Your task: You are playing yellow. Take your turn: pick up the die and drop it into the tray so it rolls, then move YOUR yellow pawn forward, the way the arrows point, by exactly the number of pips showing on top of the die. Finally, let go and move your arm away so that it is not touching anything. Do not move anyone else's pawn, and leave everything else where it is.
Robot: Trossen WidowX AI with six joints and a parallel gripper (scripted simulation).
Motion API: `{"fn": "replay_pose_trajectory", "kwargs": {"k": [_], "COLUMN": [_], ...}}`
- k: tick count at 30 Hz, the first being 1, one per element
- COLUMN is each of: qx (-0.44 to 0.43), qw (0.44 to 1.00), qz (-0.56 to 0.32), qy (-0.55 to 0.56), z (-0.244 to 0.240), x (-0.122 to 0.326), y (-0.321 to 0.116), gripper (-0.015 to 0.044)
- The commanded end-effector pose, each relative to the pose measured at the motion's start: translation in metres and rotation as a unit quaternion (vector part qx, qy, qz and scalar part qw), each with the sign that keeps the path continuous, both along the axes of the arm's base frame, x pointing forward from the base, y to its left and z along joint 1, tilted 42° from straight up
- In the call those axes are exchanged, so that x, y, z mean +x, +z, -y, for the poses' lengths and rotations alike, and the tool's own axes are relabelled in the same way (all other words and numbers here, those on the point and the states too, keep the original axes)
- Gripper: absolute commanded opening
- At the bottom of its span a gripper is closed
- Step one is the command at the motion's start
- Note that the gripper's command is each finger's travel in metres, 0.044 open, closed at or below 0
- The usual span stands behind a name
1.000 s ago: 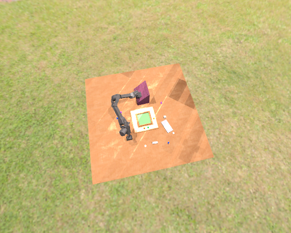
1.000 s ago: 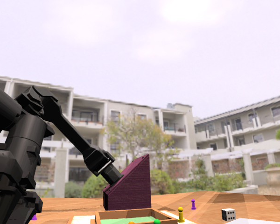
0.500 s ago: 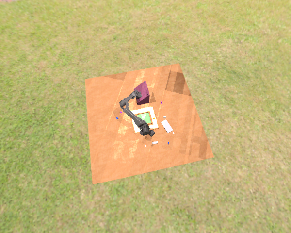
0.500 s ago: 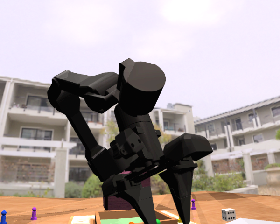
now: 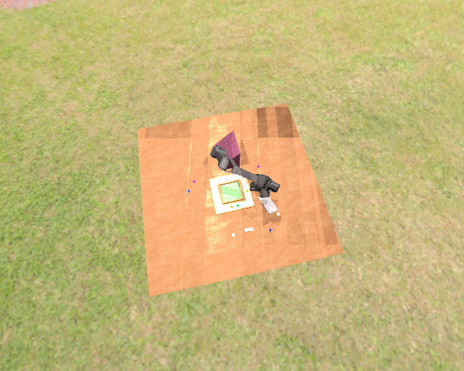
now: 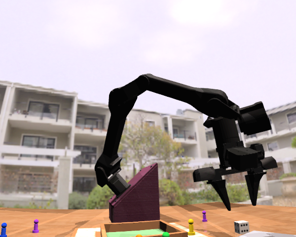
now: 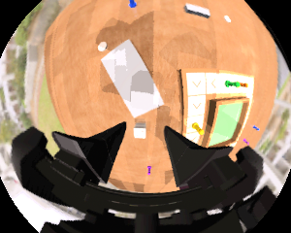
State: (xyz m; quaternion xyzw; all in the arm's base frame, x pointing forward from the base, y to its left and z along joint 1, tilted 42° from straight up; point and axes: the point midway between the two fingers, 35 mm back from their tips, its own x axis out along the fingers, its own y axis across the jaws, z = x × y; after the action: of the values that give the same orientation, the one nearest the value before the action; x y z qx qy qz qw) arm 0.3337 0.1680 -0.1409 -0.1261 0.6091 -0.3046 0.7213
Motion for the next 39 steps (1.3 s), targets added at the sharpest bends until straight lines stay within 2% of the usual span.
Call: {"fn": "replay_pose_trajectory", "kwargs": {"k": [1, 35, 39], "qx": [-0.044, -0.045, -0.045], "qw": [0.997, 0.997, 0.997], "qz": [-0.046, -0.045, -0.045], "qy": [0.038, 0.038, 0.038], "z": [-0.016, 0.016, 0.016], "x": [-0.036, -0.033, -0.033], "y": [-0.024, -0.058, -0.058], "gripper": [0.0275, 0.0275, 0.0170]}}
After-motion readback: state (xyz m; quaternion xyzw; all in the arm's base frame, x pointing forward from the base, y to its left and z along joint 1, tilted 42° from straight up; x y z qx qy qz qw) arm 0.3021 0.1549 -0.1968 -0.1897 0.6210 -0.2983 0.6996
